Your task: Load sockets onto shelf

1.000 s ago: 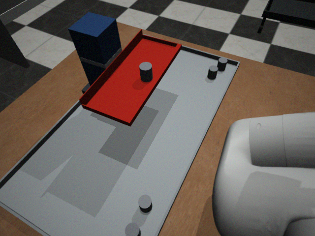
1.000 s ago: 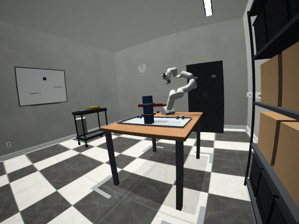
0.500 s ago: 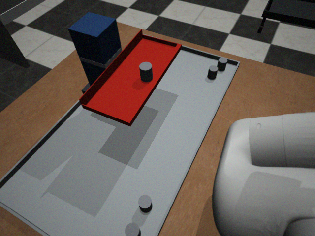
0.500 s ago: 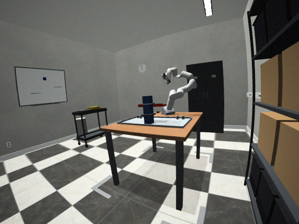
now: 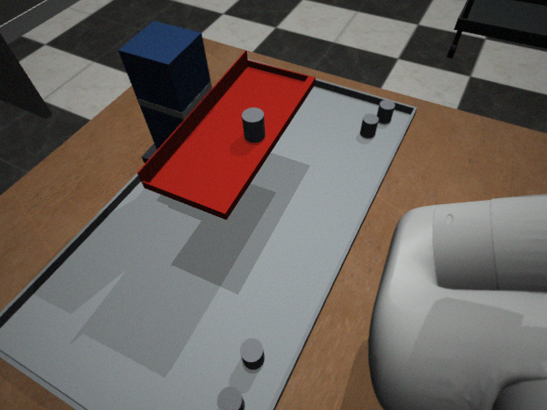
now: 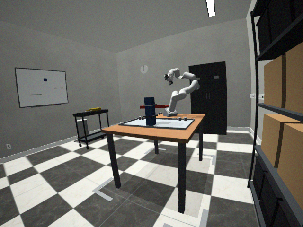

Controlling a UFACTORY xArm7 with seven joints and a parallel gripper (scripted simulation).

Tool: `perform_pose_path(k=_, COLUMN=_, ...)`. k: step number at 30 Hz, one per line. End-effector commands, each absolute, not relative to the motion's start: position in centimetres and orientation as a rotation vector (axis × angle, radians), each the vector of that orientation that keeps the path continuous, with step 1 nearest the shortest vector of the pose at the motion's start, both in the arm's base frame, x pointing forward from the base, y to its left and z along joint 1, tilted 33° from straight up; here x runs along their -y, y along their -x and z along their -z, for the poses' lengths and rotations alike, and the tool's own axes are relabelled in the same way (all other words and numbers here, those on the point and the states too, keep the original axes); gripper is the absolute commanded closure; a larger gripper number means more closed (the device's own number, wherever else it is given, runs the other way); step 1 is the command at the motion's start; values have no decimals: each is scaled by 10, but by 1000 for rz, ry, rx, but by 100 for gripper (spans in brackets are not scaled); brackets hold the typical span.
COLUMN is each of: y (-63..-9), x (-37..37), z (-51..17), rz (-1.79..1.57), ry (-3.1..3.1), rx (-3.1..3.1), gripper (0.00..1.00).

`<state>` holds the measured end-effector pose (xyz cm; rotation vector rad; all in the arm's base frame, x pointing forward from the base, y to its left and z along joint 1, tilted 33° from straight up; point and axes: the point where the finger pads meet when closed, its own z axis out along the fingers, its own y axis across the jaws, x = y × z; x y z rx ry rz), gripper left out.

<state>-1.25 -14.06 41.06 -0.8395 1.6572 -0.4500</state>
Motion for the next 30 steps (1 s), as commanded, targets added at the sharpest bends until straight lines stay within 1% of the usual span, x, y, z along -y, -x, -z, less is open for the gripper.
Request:
perform_pose_path(k=1, y=13, x=141, z=-411, rz=451, ry=840, rx=-1659, gripper=0)
perform_pose_path(k=6, y=5, x=145, z=-409, rz=432, ry=864, rx=-1676, gripper=0)
perform_pose_path(k=9, y=-32, x=164, z=-395, rz=340, ry=990, rx=-1755, gripper=0)
perform_pose_path(k=10, y=-32, x=164, z=-395, rz=340, ry=990, rx=-1755, gripper=0)
perform_pose_path(k=11, y=-51, x=170, z=-386, rz=295, ry=1061, rx=-1789, gripper=0)
perform_pose_path(k=14, y=-51, x=170, z=-386, rz=295, ry=1061, rx=-1789, gripper=0)
perform_pose_path(k=15, y=-72, x=175, z=-376, rz=246, ry=1146, rx=-1822, gripper=0)
perform_pose_path(k=16, y=-72, x=175, z=-376, rz=246, ry=1146, rx=-1822, gripper=0)
perform_pose_path(k=17, y=-95, x=179, z=-364, rz=197, ry=1241, rx=-1849, gripper=0)
perform_pose_path(k=19, y=-95, x=179, z=-364, rz=197, ry=1241, rx=-1849, gripper=0)
perform_pose_path(k=20, y=-116, x=179, z=-351, rz=149, ry=1342, rx=-1869, gripper=0)
perform_pose_path(k=22, y=-117, x=180, z=-351, rz=149, ry=1342, rx=-1869, gripper=0)
perform_pose_path(k=23, y=-137, x=178, z=-338, rz=106, ry=1443, rx=-1879, gripper=0)
perform_pose_path(k=25, y=-137, x=178, z=-338, rz=106, ry=1443, rx=-1879, gripper=0)
perform_pose_path(k=26, y=-155, x=176, z=-326, rz=68, ry=1538, rx=-1882, gripper=0)
perform_pose_path(k=28, y=-155, x=176, z=-326, rz=68, ry=1538, rx=-1882, gripper=0)
perform_pose_path(k=29, y=-170, x=172, z=-315, rz=38, ry=1622, rx=-1879, gripper=0)
perform_pose_path(k=30, y=-170, x=172, z=-315, rz=38, ry=1622, rx=-1879, gripper=0)
